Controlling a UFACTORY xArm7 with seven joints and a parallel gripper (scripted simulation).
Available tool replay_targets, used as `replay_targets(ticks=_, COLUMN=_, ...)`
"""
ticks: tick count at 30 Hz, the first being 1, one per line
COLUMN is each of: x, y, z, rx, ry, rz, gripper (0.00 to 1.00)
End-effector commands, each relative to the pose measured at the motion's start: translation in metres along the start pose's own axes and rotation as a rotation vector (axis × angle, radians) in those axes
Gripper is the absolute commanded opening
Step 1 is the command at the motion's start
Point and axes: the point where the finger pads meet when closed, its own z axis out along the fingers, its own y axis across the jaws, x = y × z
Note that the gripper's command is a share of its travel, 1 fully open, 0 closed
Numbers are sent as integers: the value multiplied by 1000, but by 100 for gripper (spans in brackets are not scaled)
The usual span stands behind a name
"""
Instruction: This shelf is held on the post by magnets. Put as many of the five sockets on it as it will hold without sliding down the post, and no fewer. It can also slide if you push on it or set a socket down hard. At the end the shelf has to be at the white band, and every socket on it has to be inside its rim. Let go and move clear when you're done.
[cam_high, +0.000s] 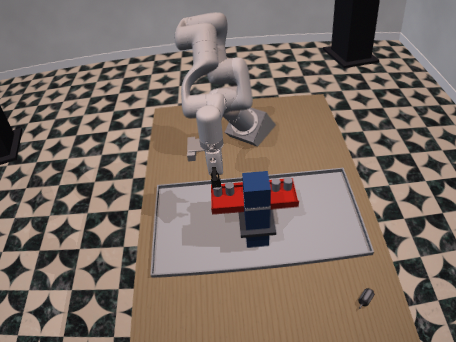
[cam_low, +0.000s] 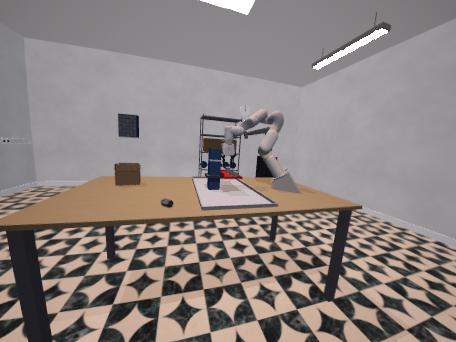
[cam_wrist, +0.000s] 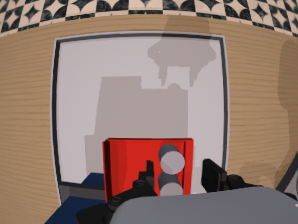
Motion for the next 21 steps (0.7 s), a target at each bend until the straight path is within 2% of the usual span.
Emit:
replay_targets(ticks=1, x=0, y=-1, z=-1, rx=4, ry=1, rz=0, gripper=61)
replay_targets(ticks=6, x=0, y=-1, z=3, rx=4, ry=1, rz=0, gripper=61)
replay_targets(ticks=15, x=0, y=-2, z=27, rx=4, ry=1, rz=0, gripper=61)
replay_targets(ticks=21, x=0, y=-2, z=29, rx=4, ry=1, rz=0, gripper=61)
